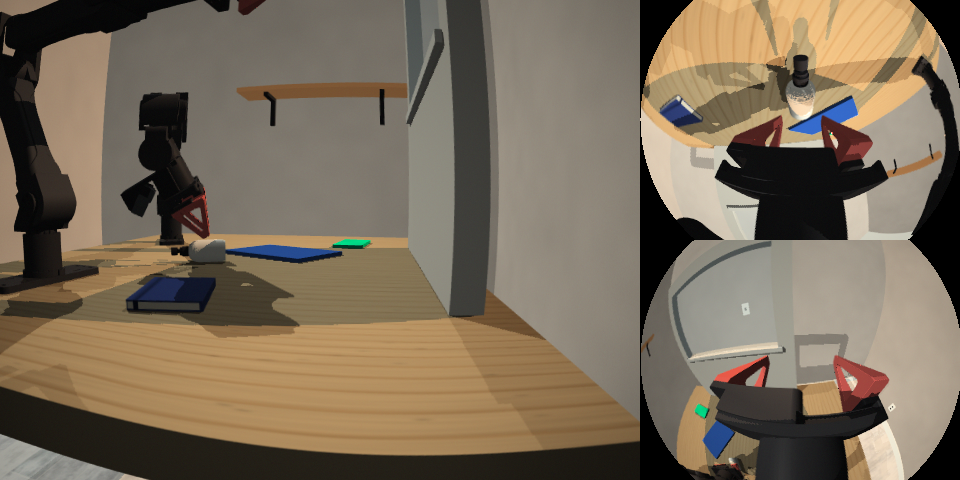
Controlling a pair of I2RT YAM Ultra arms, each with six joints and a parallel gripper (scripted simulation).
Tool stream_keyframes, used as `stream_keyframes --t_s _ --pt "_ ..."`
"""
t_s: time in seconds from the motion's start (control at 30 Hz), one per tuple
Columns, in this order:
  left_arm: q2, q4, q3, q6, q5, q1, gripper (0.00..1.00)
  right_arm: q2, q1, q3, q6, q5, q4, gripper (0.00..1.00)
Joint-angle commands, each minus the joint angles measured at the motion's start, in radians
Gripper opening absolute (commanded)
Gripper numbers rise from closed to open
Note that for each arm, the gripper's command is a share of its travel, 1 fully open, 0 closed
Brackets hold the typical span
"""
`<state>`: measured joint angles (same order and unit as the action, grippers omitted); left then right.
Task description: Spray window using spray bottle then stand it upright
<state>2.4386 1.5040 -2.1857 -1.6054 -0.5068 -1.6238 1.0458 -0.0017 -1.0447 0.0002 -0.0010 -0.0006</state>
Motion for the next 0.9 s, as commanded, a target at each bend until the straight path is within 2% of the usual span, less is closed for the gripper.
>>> stream_keyframes --t_s 0.0,0.27,0.3,0.37,0.47,0.67,0.7,0.87 --pt "-0.032 0.02 -0.043 0.008 0.001 -0.016 0.59 -0.017 0.009 -0.036 -0.004 0.004 0.005 1.0" --pt "-0.029 0.021 -0.052 0.007 -0.001 -0.008 0.59 -0.017 0.009 -0.036 -0.004 0.004 0.005 1.0" --pt "0.012 0.007 0.021 -0.013 -0.003 0.008 0.59 -0.017 0.009 -0.036 -0.004 0.004 0.005 1.0" --pt "0.012 0.007 0.021 -0.013 -0.003 0.008 0.59 -0.017 0.009 -0.036 -0.004 0.004 0.005 1.0" --pt "-0.058 -0.036 -0.024 -0.02 -0.009 -0.019 0.59 -0.017 0.009 -0.036 -0.004 0.004 0.005 1.0" --pt "-0.035 0.004 -0.04 -0.008 -0.008 -0.003 0.59 -0.017 0.009 -0.036 -0.004 0.004 0.005 1.0" --pt "-0.044 -0.05 0.049 -0.02 -0.009 0.009 0.59 -0.017 0.009 -0.036 -0.004 0.004 0.005 1.0" --pt "-0.052 -0.059 0.061 -0.026 -0.01 0.014 0.59 -0.017 0.009 -0.036 -0.004 0.004 0.005 1.0"
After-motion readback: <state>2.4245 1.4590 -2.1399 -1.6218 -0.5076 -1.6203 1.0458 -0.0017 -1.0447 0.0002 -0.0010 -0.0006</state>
